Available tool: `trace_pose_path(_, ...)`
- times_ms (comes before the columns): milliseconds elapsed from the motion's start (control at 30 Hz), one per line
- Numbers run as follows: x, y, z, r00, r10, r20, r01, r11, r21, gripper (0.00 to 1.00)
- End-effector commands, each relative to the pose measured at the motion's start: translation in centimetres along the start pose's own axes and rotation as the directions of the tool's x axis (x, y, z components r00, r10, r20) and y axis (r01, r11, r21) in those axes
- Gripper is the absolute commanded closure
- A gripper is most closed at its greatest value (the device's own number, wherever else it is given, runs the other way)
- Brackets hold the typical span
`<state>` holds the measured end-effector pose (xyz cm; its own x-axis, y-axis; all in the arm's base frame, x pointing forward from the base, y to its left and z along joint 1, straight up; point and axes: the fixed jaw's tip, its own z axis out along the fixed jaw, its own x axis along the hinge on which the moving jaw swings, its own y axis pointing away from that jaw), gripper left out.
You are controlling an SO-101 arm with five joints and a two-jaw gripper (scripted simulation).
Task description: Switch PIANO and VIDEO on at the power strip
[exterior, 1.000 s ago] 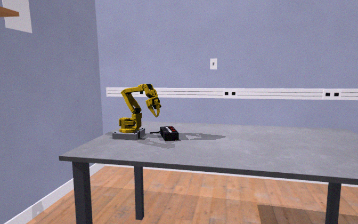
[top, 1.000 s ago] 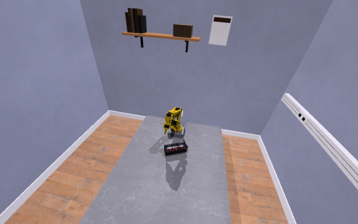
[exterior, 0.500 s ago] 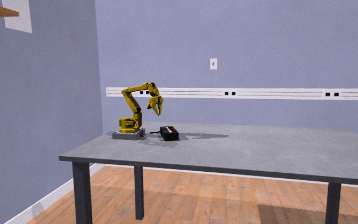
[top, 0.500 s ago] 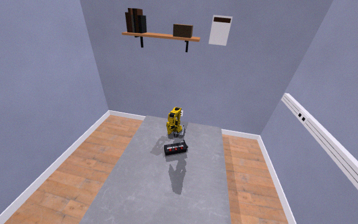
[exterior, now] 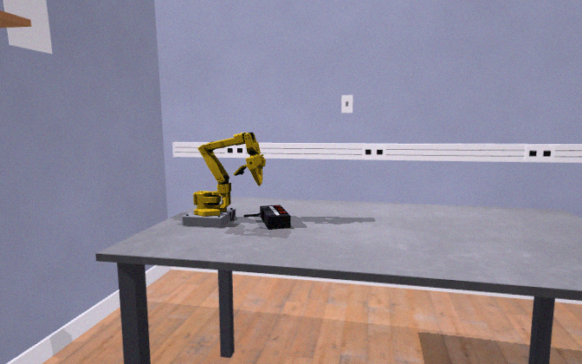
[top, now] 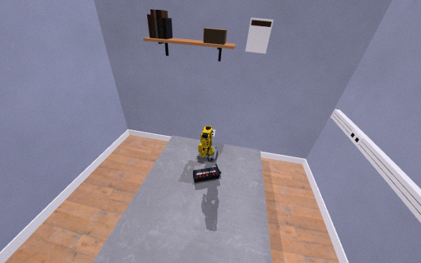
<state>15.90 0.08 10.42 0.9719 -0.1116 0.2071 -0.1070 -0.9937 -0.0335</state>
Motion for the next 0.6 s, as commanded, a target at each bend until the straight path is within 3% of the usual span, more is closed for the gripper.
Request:
trace_pose_path(0, -0.1, -0.3, -0.1, 0.997, -0.074, 0.018, 0.074, 0.997, 0.004, 1.0)
trace_pose_path(300, -0.3, -1.1, -0.3, 0.963, -0.266, 0.042, 0.265, 0.964, 0.018, 1.0)
trace_pose_path(567, -0.5, -1.4, -0.3, 0.941, -0.334, 0.05, 0.333, 0.942, 0.025, 1.0)
